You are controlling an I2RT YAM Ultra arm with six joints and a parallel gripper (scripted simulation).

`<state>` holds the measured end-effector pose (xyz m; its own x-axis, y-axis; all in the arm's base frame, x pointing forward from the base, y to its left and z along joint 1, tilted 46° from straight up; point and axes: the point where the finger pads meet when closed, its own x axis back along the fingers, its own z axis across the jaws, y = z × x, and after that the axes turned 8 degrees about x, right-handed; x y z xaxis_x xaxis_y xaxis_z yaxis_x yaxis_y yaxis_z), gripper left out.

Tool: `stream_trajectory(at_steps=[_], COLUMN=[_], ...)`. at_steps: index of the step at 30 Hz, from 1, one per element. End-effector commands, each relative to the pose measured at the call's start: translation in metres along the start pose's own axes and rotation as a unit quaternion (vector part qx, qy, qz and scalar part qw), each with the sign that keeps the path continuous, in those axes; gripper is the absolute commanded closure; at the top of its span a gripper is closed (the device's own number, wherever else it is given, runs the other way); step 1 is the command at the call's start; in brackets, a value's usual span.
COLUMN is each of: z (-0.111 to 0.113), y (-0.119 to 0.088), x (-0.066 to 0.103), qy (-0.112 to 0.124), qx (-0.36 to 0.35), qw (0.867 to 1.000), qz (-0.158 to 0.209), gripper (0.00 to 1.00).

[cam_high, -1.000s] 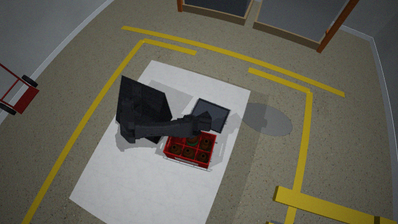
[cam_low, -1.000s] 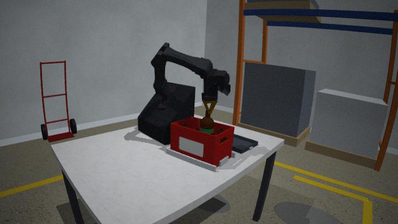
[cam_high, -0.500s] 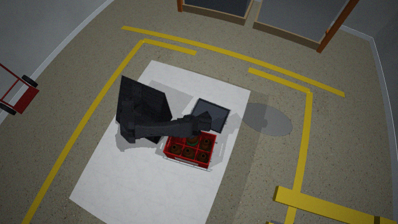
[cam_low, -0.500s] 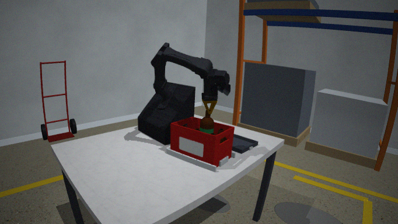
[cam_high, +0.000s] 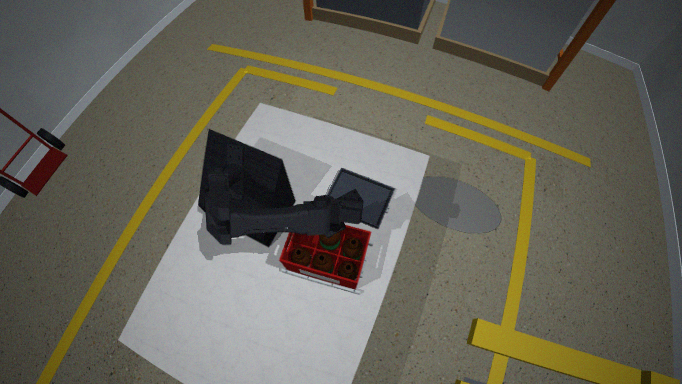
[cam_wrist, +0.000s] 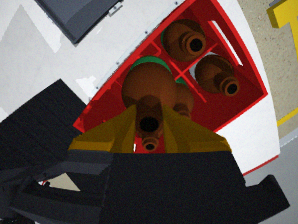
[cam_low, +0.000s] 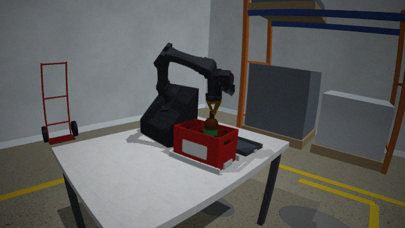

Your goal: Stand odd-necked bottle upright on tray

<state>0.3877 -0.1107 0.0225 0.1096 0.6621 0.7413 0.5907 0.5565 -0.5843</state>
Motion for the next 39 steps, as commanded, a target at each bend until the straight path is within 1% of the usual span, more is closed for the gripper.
stream_trajectory(at_steps=[1, 15, 39], z=[-0.008, -0.006, 0.0], y=[0.006, 0.008, 0.014], x=[0.028, 0.044, 0.05], qy=[-0.019, -0.018, -0.01], qx=[-0.006, -0.006, 0.003], qw=[1.0, 1.0, 1.0], qz=[-0.023, -0.024, -0.015], gripper=[1.0, 1.0, 1.0])
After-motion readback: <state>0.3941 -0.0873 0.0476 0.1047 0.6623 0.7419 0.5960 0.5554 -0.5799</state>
